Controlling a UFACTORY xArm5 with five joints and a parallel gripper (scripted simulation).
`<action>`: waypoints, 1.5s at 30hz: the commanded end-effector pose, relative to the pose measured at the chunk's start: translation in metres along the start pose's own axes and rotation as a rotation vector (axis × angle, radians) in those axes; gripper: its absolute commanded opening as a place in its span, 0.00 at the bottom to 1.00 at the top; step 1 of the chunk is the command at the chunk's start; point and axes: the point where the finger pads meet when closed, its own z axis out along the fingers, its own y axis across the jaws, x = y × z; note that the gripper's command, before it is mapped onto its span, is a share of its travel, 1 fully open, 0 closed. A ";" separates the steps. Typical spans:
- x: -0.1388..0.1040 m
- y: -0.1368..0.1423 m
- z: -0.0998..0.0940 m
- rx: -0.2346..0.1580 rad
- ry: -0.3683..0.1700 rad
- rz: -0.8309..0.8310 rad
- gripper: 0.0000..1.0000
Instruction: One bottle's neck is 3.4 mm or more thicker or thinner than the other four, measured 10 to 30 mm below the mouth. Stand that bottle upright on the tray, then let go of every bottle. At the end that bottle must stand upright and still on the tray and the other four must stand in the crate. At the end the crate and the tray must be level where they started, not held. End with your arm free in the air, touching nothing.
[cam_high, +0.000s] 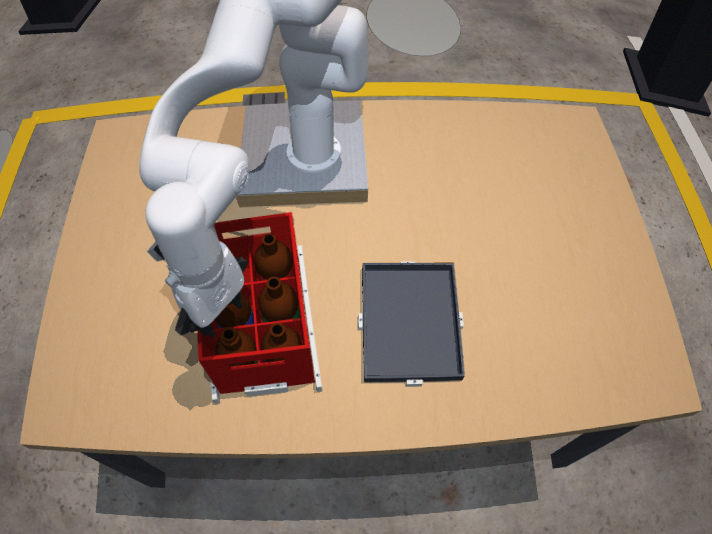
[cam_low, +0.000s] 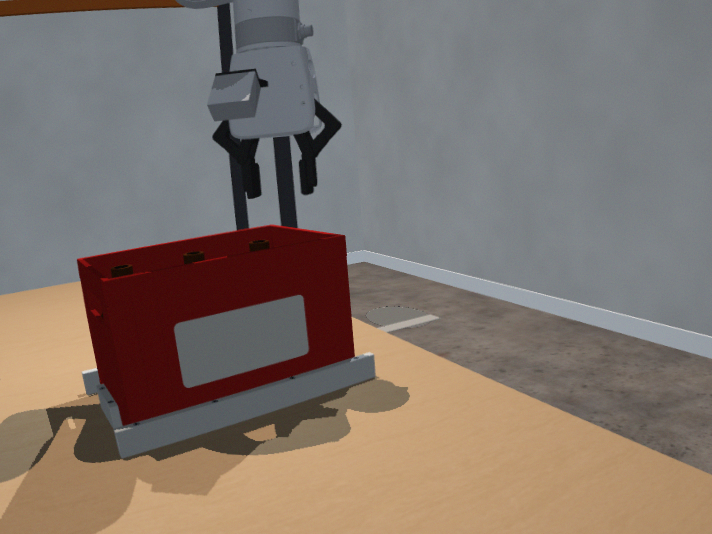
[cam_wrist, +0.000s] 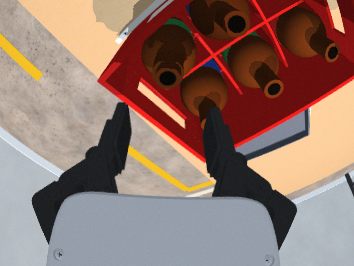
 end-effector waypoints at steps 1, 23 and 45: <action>0.000 -0.001 -0.002 0.004 -0.002 0.000 0.65; 0.000 -0.001 -0.001 0.004 -0.002 0.000 0.65; 0.000 -0.001 0.013 0.004 -0.002 0.000 0.65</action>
